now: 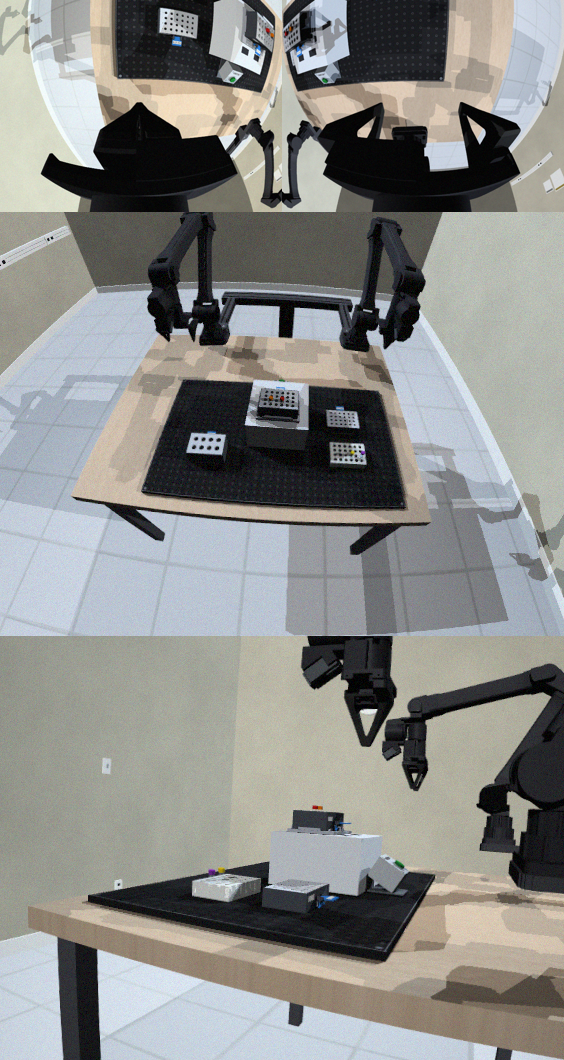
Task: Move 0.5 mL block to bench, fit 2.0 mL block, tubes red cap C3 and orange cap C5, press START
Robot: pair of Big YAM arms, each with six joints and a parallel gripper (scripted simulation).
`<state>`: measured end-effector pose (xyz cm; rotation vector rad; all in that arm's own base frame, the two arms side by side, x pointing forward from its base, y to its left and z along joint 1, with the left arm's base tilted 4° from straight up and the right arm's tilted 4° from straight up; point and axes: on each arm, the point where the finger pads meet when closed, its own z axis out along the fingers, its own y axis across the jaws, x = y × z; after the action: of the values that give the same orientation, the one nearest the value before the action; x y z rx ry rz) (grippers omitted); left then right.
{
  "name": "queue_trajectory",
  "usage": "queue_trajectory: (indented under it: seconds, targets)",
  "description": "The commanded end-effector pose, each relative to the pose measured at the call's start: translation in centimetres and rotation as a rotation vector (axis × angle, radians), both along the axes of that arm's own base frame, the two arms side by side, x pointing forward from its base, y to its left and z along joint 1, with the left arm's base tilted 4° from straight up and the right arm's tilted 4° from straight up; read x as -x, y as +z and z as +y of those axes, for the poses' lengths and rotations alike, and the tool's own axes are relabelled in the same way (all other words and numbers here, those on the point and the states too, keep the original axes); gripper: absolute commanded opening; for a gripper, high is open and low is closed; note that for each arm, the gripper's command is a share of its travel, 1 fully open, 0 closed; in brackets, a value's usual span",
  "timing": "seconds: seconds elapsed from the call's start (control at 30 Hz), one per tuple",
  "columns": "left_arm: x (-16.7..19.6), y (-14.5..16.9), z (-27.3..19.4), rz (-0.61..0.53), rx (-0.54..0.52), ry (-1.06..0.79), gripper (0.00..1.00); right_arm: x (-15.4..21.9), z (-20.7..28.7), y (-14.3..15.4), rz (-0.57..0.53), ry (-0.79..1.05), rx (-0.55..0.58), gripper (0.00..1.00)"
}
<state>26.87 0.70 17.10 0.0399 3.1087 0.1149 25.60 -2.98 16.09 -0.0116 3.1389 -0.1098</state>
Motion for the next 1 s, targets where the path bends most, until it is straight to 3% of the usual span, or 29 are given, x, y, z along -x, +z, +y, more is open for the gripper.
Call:
queue_trajectory:
  seconds: [0.0, 0.23, 0.4, 0.97]
  targets:
    - [0.7, 0.5, 1.5, -0.002, 0.005, -0.054, 0.0, -1.5, 0.2, 1.4, -0.05, 0.013, 0.004, 1.0]
    - [1.4, -0.8, -2.5, -0.013, -0.034, -0.17, 0.0, -2.1, 0.2, 2.2, -0.069, 0.013, 0.005, 1.0]
    - [1.1, 0.3, -5.0, -0.076, -0.059, -0.237, 0.0, -2.5, 0.2, 2.6, -0.08, 0.013, 0.005, 1.0]
    - [2.7, -1.6, -13.8, -0.092, -0.138, -0.523, 0.0, -2.9, 0.2, 3.2, -0.095, 0.014, 0.006, 1.0]
